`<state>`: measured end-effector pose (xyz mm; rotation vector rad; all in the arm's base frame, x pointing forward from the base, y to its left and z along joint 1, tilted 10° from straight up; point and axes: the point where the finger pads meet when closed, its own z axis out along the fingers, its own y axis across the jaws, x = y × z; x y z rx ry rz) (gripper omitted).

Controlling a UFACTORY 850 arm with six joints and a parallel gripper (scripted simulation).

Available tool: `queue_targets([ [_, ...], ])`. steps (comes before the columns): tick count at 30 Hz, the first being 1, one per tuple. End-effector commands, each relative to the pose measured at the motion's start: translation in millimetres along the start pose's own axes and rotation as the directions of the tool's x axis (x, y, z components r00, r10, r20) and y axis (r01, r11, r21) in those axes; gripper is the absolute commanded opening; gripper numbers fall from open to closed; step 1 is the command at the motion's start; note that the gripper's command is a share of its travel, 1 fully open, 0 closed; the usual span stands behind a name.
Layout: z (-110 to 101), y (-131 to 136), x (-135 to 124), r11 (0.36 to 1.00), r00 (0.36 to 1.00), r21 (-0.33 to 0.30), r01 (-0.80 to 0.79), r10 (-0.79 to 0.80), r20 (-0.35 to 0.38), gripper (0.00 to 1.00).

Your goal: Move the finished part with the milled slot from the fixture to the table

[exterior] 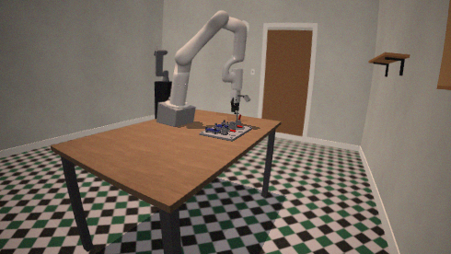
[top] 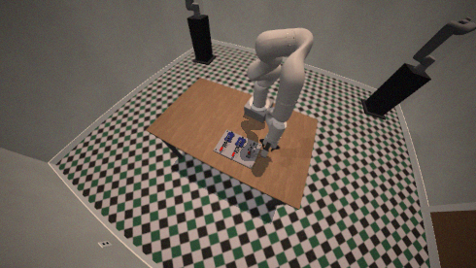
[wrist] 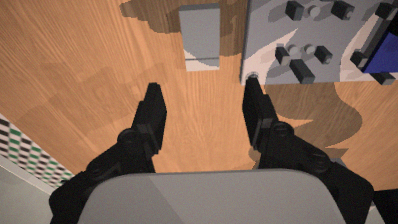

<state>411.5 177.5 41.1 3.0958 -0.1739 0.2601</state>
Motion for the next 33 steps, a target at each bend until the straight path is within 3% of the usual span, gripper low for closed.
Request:
queue_targets([
  [1, -0.4, -0.4, 0.6, 1.0, 1.0, 0.0, 0.0, 0.0, 0.0, 0.69],
  [33, -3.1, -0.4, 0.6, 1.0, 1.0, 0.0, 0.0, 0.0, 0.0, 0.69],
])
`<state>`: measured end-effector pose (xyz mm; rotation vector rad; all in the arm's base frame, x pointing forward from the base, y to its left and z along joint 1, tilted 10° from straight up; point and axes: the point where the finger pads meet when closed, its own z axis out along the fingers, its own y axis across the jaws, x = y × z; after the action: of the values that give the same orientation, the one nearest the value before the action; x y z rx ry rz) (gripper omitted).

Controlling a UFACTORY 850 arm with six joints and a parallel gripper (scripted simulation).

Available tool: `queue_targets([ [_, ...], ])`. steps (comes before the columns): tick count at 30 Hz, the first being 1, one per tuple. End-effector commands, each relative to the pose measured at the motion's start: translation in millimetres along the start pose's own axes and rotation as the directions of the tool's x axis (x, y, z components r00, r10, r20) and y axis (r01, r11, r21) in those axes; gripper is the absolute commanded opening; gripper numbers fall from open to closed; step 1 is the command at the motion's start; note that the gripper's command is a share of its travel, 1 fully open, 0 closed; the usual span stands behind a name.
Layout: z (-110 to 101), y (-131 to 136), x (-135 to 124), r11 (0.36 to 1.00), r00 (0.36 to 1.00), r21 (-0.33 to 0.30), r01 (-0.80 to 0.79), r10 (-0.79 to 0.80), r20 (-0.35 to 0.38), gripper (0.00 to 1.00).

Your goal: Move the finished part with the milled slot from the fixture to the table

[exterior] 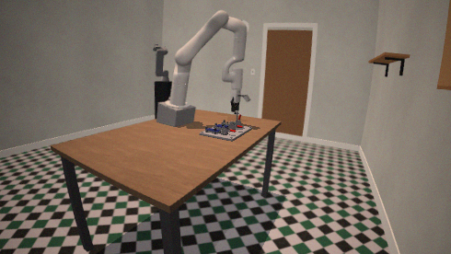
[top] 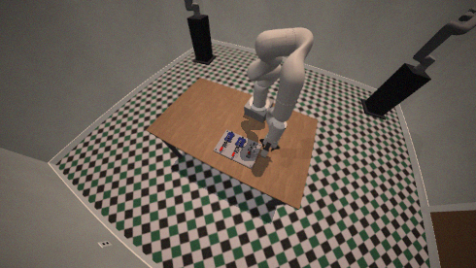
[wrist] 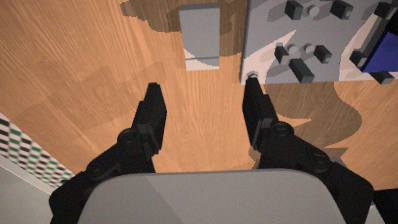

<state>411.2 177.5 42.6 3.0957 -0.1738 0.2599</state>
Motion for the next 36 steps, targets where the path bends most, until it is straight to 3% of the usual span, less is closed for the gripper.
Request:
queue_targets([
  [1, -2, 0, 1, 1.0, 1.0, 0.0, 0.0, 0.0, 0.0, 0.69],
  [18, -28, 0, 1, 1.0, 1.0, 0.0, 0.0, 0.0, 0.0, 0.69],
  [36, -78, 0, 1, 1.0, 1.0, 0.0, 0.0, 0.0, 0.0, 0.69],
])
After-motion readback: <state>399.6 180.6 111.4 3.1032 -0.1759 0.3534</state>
